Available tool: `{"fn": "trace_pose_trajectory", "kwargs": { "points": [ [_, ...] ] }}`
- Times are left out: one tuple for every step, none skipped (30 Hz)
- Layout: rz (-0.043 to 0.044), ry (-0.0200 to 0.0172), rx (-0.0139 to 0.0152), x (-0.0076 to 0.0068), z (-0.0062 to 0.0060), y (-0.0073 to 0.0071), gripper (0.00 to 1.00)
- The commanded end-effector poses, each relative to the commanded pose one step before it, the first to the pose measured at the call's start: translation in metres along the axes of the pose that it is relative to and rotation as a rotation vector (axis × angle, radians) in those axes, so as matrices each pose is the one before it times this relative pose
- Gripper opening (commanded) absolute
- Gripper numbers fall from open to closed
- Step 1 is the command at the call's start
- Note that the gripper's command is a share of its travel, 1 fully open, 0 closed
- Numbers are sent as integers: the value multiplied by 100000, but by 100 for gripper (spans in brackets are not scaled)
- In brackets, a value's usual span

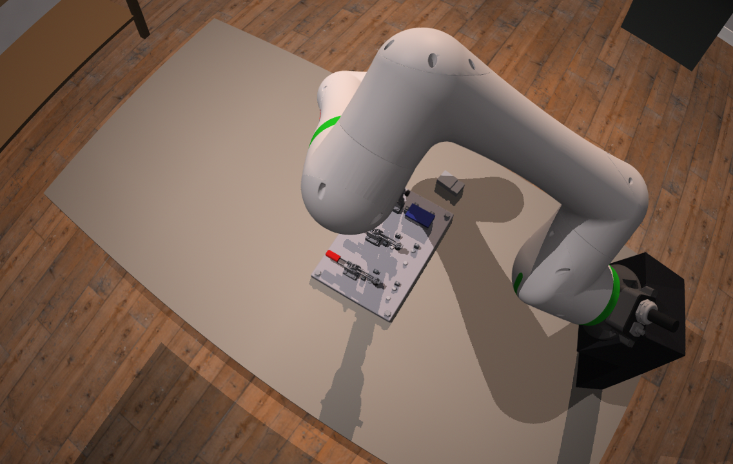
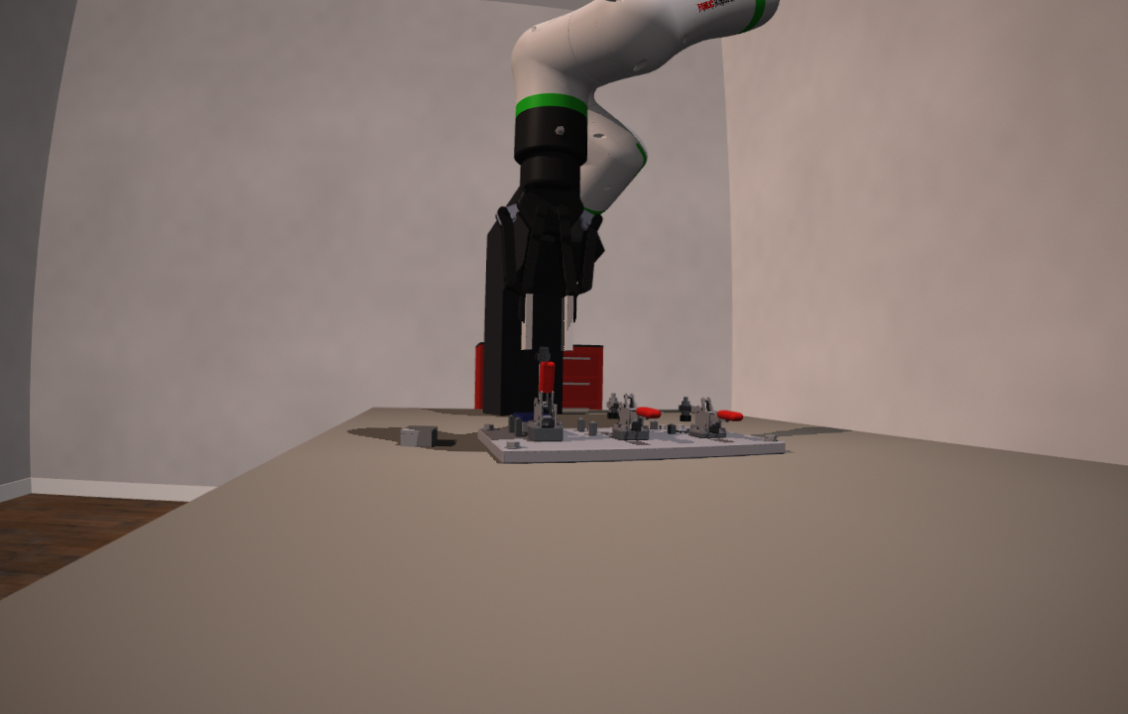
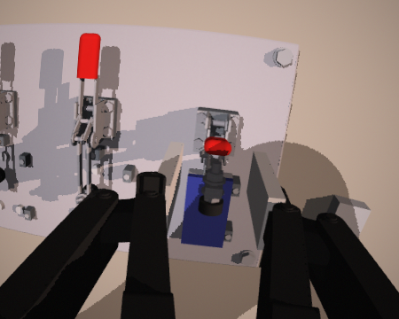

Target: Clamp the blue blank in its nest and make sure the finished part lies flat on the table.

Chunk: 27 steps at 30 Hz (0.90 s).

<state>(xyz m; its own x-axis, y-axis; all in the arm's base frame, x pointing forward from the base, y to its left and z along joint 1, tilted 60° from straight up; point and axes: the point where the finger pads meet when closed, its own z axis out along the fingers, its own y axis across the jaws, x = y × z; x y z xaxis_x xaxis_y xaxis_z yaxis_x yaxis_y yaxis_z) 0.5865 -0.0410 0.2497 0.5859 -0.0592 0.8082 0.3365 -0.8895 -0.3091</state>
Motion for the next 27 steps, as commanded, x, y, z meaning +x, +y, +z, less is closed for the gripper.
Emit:
{"fn": "trace_pose_trajectory", "kwargs": {
  "points": [
    [42,-72,-38,396,-2,26,28],
    [0,0,0,7,0,0,28],
    [0,0,0,0,2,0,28],
    [0,0,0,0,12,0,28],
    [0,0,0,0,29,0,28],
    [0,0,0,0,51,0,28],
    [0,0,0,0,75,0,28],
    [0,-1,0,0,99,0,28],
    [0,-1,0,0,123,0,28],
    [0,0,0,0,0,0,28],
    [0,0,0,0,0,0,28],
    [0,0,0,0,144,0,28],
    [0,0,0,0,161,0,28],
    [0,0,0,0,173,0,28],
    [0,0,0,0,180,0,28],
    [0,0,0,0,180,0,28],
    [0,0,0,0,175,0,28],
    [0,0,0,0,163,0,28],
    [0,0,0,0,147,0,28],
    [0,0,0,0,125,0,28],
    [0,0,0,0,101,0,28],
    [0,0,0,0,76,0,28],
    [0,0,0,0,52,0,28],
    [0,0,0,0,29,0,28],
    [0,0,0,0,12,0,28],
    [0,0,0,0,2,0,28],
    [0,0,0,0,0,0,28]
  ]
}}
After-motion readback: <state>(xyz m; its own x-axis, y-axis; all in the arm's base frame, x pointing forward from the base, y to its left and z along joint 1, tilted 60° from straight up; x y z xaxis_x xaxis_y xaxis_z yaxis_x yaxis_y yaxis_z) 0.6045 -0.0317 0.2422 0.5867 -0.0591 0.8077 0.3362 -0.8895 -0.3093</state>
